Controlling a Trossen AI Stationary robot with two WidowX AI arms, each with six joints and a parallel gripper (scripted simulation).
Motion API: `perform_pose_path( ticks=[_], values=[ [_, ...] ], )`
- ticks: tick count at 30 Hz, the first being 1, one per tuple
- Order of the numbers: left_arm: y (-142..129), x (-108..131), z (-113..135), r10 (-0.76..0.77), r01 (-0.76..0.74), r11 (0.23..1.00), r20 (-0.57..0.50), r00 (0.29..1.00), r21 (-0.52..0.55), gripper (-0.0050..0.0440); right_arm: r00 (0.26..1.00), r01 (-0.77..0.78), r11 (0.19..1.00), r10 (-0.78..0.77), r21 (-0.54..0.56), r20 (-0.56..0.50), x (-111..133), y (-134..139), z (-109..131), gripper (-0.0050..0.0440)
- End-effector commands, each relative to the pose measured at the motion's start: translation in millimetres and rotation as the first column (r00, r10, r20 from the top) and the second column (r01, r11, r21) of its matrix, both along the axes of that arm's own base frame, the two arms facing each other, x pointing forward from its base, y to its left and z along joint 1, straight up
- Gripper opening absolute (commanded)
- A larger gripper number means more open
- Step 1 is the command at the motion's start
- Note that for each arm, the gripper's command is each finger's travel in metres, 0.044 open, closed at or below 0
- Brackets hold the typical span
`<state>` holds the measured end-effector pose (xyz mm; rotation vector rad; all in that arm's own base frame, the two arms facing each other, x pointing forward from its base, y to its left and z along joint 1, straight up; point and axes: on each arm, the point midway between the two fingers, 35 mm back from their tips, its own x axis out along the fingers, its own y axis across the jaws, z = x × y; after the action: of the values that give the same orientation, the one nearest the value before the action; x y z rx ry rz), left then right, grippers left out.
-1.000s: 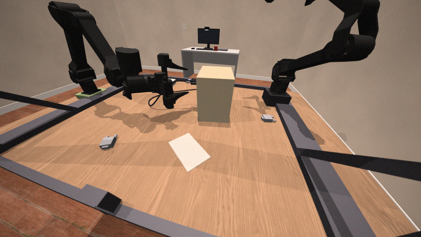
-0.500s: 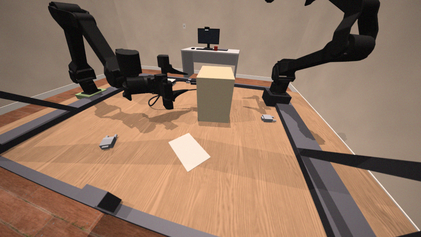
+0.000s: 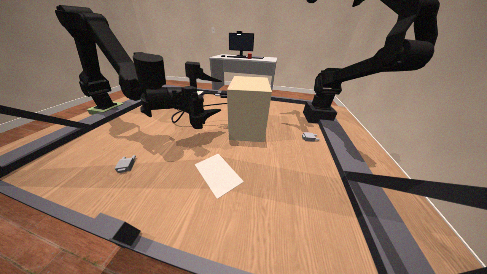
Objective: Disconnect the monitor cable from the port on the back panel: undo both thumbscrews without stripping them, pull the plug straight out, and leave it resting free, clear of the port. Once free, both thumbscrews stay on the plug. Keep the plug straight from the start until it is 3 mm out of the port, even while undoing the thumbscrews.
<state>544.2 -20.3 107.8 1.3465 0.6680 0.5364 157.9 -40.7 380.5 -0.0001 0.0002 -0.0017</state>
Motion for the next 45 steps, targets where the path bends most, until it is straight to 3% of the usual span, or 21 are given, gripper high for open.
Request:
perform_pose_path(
  ticks=[1, 7, 17, 21, 28, 30, 36, 45],
  values=[
    [-2, 6, 89, 0.004, -0.001, 1.0, 0.103, 0.995, -0.03, 0.044, 1.0, -0.002, 1.0, 0.002, -0.005, 0.001, 0, 1, 3, 0.044],
    [1, -2, 156, 0.004, -0.002, 1.0, 0.085, 0.996, -0.025, 0.044, 1.0, -0.002, 1.0, 0.002, -0.005, 0.001, 0, 1, 3, 0.044],
    [1, -4, 160, 0.006, -0.003, 0.999, 0.092, 0.996, -0.034, 0.044, 1.0, -0.002, 1.0, 0.002, -0.005, 0.001, 0, 1, 3, 0.044],
    [-1, -5, 149, 0.032, -0.014, 0.994, 0.158, 0.987, -0.112, 0.044, 1.0, -0.002, 1.0, 0.002, -0.005, 0.001, 0, 1, 3, 0.044],
    [-8, -12, 107, 0.163, -0.014, 0.927, 0.367, 0.916, -0.375, 0.044, 1.0, -0.002, 1.0, 0.002, -0.005, 0.001, 0, 1, 3, 0.044],
    [-8, -12, 107, 0.163, -0.014, 0.927, 0.367, 0.916, -0.375, 0.044, 1.0, -0.002, 1.0, 0.002, -0.005, 0.001, 0, 1, 3, 0.044],
    [-13, -21, 72, 0.323, 0.045, 0.812, 0.512, 0.796, -0.581, 0.044, 1.0, -0.002, 1.0, 0.002, -0.005, 0.001, 0, 1, 3, 0.044],
    [-18, -36, 34, 0.547, 0.198, 0.623, 0.602, 0.581, -0.757, 0.044, 1.0, -0.002, 1.0, 0.002, -0.005, 0.001, 0, 1, 3, 0.044]
  ],
)
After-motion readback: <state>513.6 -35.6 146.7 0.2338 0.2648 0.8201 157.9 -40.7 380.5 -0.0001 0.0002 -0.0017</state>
